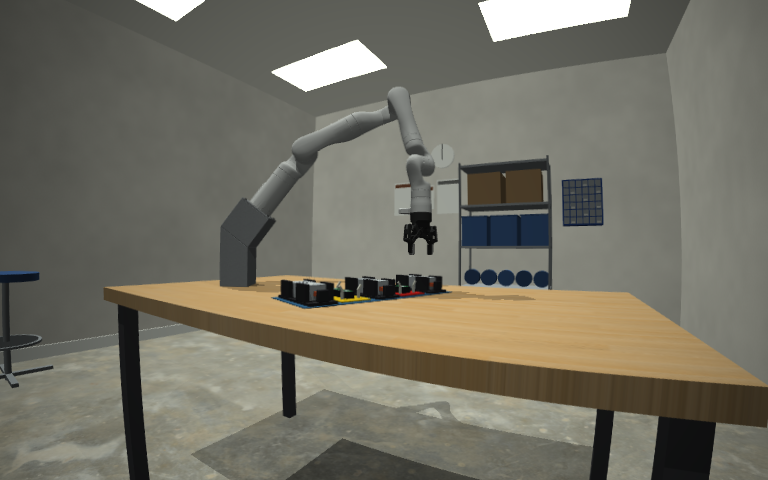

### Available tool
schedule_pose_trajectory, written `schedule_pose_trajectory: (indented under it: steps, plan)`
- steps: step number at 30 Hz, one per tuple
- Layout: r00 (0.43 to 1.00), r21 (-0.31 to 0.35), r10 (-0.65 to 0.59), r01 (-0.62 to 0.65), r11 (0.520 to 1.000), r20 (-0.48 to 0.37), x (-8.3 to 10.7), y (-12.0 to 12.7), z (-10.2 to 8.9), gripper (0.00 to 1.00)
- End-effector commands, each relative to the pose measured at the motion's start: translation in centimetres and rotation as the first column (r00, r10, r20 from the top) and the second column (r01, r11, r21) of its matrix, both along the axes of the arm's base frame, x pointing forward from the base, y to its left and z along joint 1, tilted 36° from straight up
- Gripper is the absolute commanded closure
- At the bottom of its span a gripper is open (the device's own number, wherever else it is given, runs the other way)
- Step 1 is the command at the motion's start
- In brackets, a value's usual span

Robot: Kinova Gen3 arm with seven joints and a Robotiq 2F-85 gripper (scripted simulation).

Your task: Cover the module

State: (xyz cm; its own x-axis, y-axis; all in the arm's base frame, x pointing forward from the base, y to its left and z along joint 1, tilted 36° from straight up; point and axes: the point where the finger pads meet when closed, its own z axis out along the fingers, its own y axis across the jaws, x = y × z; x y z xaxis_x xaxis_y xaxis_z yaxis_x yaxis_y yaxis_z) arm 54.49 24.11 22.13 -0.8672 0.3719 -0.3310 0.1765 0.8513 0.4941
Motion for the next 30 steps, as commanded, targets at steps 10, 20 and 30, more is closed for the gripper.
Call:
schedule_pose_trajectory:
  steps: [10,20,30]
  plan:
    - [1.000,0.001,0.006,-0.006,1.000,-0.005,-0.2,1.2,0.2,0.00]
    - [1.000,0.000,0.006,-0.006,1.000,-0.002,-0.2,0.8,0.0,0.00]
    - [1.000,0.001,0.006,-0.006,1.000,-0.005,-0.3,0.4,-0.2,0.00]
